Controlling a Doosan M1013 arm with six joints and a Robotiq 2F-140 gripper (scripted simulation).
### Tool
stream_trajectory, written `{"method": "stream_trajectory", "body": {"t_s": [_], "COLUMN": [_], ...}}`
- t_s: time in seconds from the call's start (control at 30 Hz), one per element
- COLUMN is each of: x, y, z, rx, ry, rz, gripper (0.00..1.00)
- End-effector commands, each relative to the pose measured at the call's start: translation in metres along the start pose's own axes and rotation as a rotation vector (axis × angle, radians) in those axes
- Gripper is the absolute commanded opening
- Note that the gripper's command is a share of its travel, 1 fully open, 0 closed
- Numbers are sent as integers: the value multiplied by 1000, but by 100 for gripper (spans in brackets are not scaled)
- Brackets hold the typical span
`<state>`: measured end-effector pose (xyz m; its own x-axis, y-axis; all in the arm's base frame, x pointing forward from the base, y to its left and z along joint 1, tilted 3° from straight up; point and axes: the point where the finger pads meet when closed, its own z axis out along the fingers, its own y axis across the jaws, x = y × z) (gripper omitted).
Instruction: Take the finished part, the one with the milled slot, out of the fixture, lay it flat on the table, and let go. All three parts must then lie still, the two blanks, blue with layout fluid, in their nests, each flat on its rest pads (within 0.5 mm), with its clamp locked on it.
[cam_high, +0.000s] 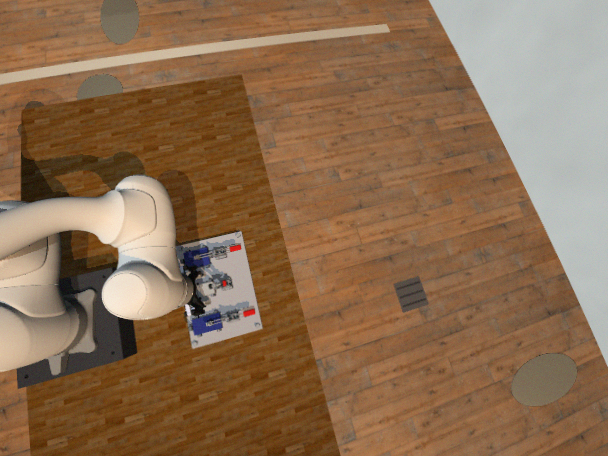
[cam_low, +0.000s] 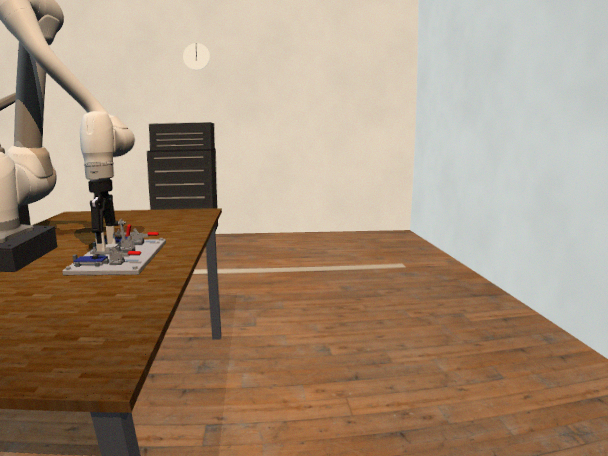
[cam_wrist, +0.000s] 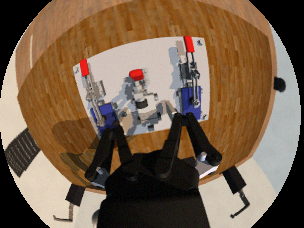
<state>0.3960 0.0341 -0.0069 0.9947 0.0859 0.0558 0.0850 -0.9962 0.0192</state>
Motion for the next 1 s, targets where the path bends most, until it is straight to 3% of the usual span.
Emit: {"method": "stream_trajectory", "body": {"t_s": [0.0, 0.47, 0.5, 0.97], "x": [-4, -4, -4, -4], "y": [1, 1, 1, 1], "z": [3, 2, 2, 2], "rx": [-2, -2, -2, -2], "ry": [-4, -4, -4, -4], "rz": [1, 1, 1, 1], "gripper": [58, 58, 0, 0]}}
